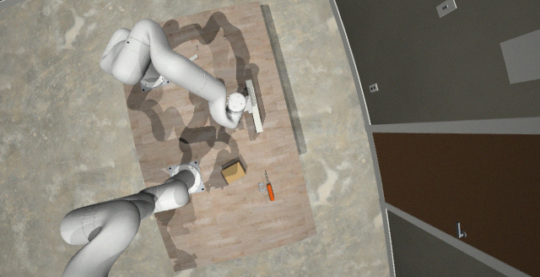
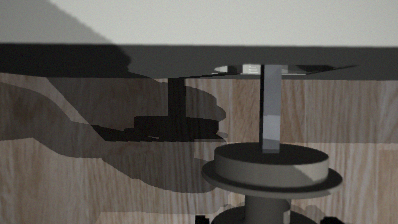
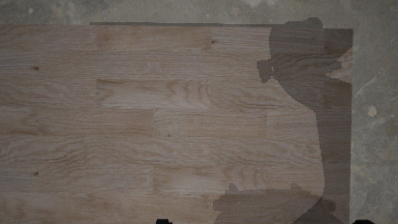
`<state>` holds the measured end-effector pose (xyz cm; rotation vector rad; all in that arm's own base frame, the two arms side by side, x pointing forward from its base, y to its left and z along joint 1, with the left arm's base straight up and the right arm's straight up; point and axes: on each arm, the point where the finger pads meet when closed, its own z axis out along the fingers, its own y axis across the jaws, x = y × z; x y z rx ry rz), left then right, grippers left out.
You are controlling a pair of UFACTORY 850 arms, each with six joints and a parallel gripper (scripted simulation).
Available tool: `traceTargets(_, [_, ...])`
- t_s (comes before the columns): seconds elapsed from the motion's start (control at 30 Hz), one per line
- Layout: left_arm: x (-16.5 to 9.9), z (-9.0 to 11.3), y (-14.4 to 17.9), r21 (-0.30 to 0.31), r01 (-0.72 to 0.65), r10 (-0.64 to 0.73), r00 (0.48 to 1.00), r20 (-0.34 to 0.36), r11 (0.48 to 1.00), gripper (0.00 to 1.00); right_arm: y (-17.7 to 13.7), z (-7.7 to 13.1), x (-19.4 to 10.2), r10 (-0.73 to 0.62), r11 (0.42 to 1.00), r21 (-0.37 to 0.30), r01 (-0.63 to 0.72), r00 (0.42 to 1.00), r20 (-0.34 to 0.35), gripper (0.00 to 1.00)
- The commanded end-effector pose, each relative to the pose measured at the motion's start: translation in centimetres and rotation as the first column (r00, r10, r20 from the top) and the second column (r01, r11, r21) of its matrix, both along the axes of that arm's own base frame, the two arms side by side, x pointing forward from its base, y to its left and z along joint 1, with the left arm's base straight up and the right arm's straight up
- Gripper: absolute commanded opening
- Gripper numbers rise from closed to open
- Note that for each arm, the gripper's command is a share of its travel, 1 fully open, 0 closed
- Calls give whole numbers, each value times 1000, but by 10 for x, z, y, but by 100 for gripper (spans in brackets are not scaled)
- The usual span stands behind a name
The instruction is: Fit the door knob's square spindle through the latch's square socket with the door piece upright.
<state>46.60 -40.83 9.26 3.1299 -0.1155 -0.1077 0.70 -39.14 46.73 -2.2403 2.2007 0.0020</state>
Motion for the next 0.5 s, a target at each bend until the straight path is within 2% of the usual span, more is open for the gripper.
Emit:
traceTargets(0.0, [2, 1, -1, -2, 0, 0, 1000, 2, 1000, 61, 0, 1, 0, 0, 1000, -2, 0, 1000, 0, 100])
traceTargets(0.47, [6, 1, -1, -2, 0, 0, 1000, 2, 1000, 61, 0, 1, 0, 0, 1000, -2, 0, 1000, 0, 100])
